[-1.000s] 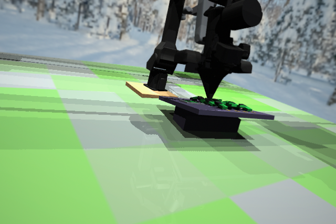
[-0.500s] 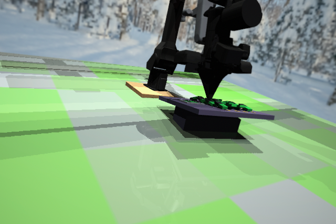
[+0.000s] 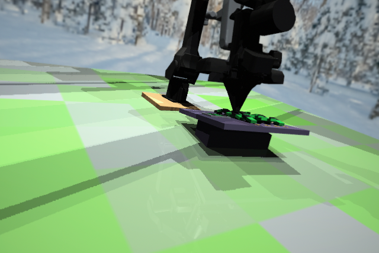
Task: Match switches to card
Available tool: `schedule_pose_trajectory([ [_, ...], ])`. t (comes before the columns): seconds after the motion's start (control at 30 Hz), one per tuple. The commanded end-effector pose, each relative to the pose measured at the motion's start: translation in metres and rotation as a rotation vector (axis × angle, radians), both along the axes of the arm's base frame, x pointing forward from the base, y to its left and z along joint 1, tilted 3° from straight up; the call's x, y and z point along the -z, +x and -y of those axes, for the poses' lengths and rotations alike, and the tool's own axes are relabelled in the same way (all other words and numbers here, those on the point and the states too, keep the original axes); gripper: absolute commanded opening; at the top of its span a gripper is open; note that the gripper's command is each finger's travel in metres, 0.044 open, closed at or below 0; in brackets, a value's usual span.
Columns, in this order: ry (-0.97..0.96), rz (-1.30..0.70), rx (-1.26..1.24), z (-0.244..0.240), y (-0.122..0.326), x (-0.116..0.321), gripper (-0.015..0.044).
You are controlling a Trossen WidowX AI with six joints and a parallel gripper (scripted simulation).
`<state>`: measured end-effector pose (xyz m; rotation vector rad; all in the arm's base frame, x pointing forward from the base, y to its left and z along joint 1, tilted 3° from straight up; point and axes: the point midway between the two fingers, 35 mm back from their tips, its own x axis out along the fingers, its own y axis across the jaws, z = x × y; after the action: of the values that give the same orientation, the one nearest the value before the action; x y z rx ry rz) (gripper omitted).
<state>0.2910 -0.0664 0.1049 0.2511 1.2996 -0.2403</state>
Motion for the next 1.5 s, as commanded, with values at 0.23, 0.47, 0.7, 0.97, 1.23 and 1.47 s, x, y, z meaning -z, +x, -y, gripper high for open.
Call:
schedule_pose_trajectory([
  [0.23, 0.003, 0.001, -0.002, 0.0, 0.001, 0.002, 0.0],
  [0.47, 0.003, 0.001, -0.002, 0.0, 0.001, 0.003, 0.0],
  [0.7, 0.003, 0.001, -0.002, 0.0, 0.001, 0.004, 0.0],
  [0.97, 0.003, -0.007, -0.001, 0.0, -0.001, -0.015, 0.0],
  [1.23, 0.011, -0.024, -0.003, -0.004, -0.012, -0.059, 0.0],
  [1.47, 0.018, -0.024, -0.003, -0.071, -0.011, -0.058, 0.0],
])
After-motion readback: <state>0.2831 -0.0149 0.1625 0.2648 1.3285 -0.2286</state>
